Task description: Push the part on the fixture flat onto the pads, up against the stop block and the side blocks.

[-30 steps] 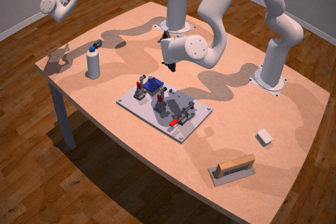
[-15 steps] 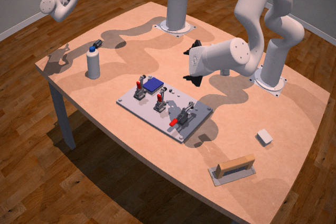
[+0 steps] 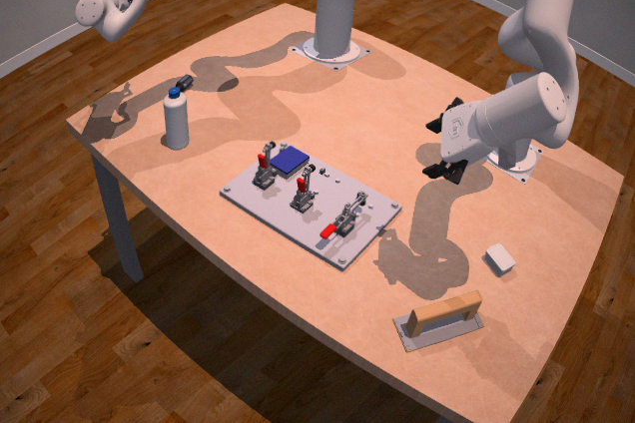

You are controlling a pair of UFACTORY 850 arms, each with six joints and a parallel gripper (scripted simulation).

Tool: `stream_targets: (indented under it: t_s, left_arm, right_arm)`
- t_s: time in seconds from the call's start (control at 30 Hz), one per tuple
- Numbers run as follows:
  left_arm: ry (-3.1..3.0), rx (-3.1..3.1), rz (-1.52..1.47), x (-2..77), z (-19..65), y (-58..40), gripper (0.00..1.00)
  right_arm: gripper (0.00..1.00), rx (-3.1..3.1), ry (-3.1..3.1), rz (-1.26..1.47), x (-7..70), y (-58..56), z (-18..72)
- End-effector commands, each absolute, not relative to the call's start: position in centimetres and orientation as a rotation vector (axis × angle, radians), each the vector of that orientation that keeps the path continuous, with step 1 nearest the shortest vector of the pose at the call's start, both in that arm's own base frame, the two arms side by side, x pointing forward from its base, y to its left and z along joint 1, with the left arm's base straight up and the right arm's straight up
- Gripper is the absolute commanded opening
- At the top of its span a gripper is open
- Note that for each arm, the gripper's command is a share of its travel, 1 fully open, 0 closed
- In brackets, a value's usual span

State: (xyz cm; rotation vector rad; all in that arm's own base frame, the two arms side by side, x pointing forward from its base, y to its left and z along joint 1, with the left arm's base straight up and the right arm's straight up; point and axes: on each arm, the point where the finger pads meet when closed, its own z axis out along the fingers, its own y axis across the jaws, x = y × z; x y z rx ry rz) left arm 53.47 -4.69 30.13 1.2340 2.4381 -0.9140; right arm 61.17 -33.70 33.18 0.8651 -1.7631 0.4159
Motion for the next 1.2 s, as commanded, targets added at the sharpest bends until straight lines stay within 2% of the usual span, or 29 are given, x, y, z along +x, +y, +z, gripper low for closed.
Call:
stream_targets:
  t_s: [0.0,0.53,0.57,1.17]
  left_arm:
    - [2.382,1.288,-0.831,52.6,31.9,2.1,1.00]
    - [2.267,1.501,-0.497,46.3,35.3,16.8,1.00]
    - [2.259,1.521,-0.468,44.5,36.1,19.7,1.00]
    - [2.203,1.774,-0.168,30.4,40.2,32.9,1.00]
  right_arm:
    - [1.00,0.864,-1.765,0.418,61.2,-33.7,33.3]
    - [1.00,0.864,-1.765,0.418,61.2,-33.7,33.3]
    - [1.00,0.864,-1.765,0.418,61.2,-33.7,33.3]
    - [1.00,0.864,-1.765,0.418,61.2,-33.7,33.3]
